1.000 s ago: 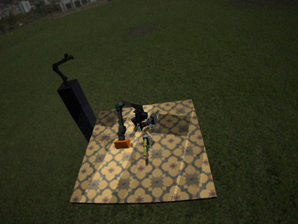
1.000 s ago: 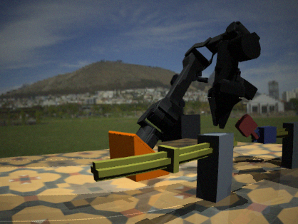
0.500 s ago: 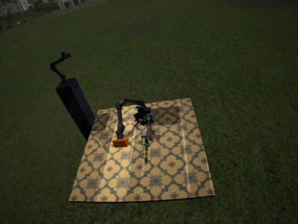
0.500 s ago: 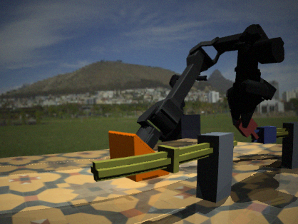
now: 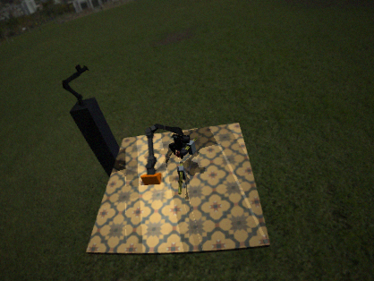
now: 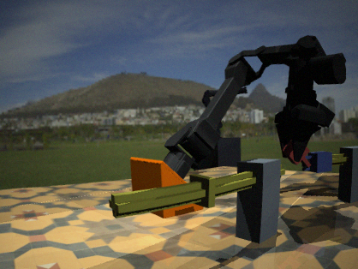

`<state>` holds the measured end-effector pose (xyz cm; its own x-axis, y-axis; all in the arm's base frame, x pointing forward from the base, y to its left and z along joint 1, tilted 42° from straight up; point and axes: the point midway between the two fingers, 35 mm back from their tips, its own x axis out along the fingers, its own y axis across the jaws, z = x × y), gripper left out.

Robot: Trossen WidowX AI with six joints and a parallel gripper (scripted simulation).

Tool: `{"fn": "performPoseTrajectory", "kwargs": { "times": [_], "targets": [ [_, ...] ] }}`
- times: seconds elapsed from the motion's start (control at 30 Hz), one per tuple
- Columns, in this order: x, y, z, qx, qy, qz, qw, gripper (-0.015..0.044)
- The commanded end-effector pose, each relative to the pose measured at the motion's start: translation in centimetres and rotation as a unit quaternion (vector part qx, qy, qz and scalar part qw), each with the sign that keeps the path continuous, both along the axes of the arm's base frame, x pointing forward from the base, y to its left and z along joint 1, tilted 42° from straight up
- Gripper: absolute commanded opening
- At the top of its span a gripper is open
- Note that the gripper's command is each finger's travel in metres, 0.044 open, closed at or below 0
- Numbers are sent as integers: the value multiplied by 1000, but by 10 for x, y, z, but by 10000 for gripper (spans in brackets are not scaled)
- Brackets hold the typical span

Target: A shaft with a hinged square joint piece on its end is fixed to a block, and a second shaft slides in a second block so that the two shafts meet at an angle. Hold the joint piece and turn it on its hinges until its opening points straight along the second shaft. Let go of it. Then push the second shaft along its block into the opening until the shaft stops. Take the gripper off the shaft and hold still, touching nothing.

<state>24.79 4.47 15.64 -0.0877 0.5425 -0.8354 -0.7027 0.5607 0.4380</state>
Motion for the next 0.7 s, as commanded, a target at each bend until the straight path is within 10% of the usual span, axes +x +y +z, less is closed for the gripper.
{"fn": "performPoseTrajectory", "kwargs": {
  "times": [0.0,0.17,0.5,0.67],
  "targets": [
    [-2,5,-7,3,4,-1,1000,440],
    [-3,9,-11,3,4,-1,1000,440],
    [-3,9,-11,3,4,-1,1000,182],
    [-3,9,-11,3,4,-1,1000,182]
  ]
}}
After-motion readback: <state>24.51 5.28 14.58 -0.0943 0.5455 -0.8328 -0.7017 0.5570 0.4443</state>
